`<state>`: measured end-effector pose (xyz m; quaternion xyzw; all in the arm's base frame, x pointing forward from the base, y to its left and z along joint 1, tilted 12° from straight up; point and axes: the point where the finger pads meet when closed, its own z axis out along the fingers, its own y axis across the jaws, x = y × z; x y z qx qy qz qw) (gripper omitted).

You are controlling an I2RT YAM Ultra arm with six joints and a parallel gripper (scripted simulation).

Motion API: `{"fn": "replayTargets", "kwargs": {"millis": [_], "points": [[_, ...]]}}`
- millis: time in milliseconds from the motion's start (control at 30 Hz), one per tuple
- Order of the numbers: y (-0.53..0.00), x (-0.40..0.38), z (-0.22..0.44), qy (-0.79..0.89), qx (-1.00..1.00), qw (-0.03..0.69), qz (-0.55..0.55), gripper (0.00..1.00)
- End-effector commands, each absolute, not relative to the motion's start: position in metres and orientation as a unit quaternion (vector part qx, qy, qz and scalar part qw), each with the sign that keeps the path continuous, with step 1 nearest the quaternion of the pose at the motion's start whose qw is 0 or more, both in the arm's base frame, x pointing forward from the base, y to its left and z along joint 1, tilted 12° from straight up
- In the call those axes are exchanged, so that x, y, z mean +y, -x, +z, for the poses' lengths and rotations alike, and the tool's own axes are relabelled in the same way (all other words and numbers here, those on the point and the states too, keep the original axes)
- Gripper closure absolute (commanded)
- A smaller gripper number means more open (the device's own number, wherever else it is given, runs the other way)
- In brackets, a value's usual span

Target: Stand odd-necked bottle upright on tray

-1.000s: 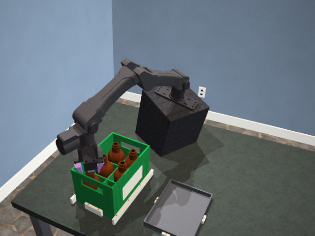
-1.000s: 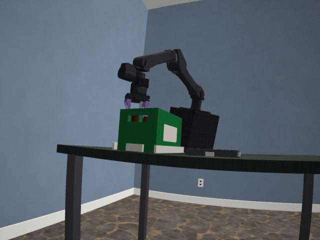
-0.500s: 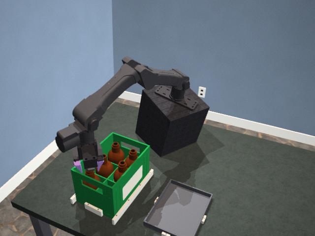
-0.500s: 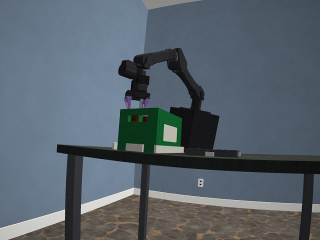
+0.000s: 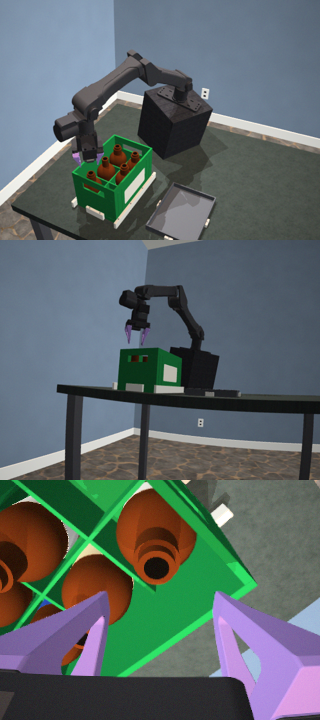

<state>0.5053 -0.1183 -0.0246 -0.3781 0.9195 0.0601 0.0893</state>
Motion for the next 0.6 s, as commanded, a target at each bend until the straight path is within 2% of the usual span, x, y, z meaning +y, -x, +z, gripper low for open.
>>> {"fn": "replayTargets", "kwargs": {"millis": [0,167,567], "points": [[-0.504,-0.125,-0.004,0.376,0.919,0.095,0.063,0.39],[-0.506,-0.127,0.015,0.377,0.919,0.103,0.056,0.39],[-0.504,-0.128,0.014,0.376,0.919,0.098,0.06,0.39]]}}
